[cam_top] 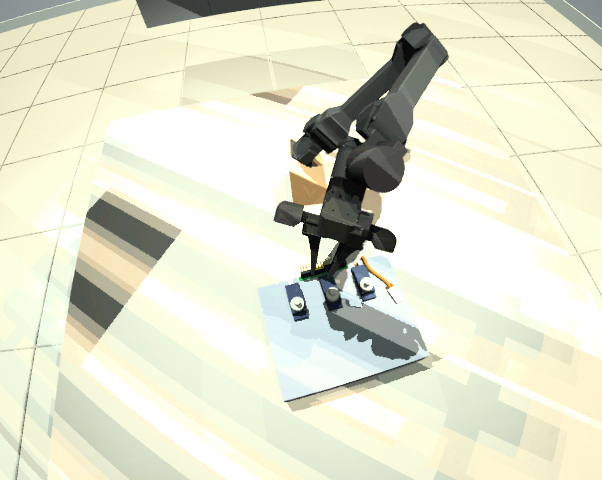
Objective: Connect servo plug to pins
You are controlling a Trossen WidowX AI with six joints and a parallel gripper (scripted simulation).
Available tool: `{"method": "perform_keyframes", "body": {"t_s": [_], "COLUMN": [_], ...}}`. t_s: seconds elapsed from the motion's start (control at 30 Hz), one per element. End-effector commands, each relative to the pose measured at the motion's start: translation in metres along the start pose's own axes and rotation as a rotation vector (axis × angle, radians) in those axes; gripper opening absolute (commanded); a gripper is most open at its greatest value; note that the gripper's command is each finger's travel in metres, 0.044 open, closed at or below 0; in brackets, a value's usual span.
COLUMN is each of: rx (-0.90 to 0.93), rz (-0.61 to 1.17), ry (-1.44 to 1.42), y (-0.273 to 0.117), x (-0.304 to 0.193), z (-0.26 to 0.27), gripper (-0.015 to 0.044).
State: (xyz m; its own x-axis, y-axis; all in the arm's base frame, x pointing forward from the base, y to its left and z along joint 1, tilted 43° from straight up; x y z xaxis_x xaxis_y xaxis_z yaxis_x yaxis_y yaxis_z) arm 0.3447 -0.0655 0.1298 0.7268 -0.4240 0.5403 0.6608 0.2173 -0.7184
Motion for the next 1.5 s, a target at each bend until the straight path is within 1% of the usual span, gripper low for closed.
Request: {"method": "perform_keyframes", "body": {"t_s": [0.0,0.43,0.97,1.13,1.47], "rx": [-0.009,-0.033,-0.042,-0.029,0.046], "rz": [-0.087,-0.431,-0.909,-0.829,-0.500], "ry": [-0.104,-0.387,-0.593,-0.623,-0.719], "y": [-0.011,-0.067,-0.163,-0.149,-0.095], "x": [0.007,0.031,0.035,0.036,0.030], "z": [0.017,0.072,0.131,0.134,0.144], "gripper": [0.0115,0.0115,0.0115,0.0115,0.0115]}}
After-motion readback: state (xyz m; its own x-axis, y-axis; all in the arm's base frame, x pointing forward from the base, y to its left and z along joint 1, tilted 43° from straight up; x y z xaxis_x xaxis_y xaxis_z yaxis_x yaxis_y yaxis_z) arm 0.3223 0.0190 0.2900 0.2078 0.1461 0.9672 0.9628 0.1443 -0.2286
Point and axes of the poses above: the point midway between the two fingers, 35 mm back from their tips, its own y axis out along the fingers, its own z axis across the jaws, x = y × z, the point moved 3 cm from there along -y, back along the fingers, and after that the axes turned 5 degrees about -y, right-handed, at the moved point
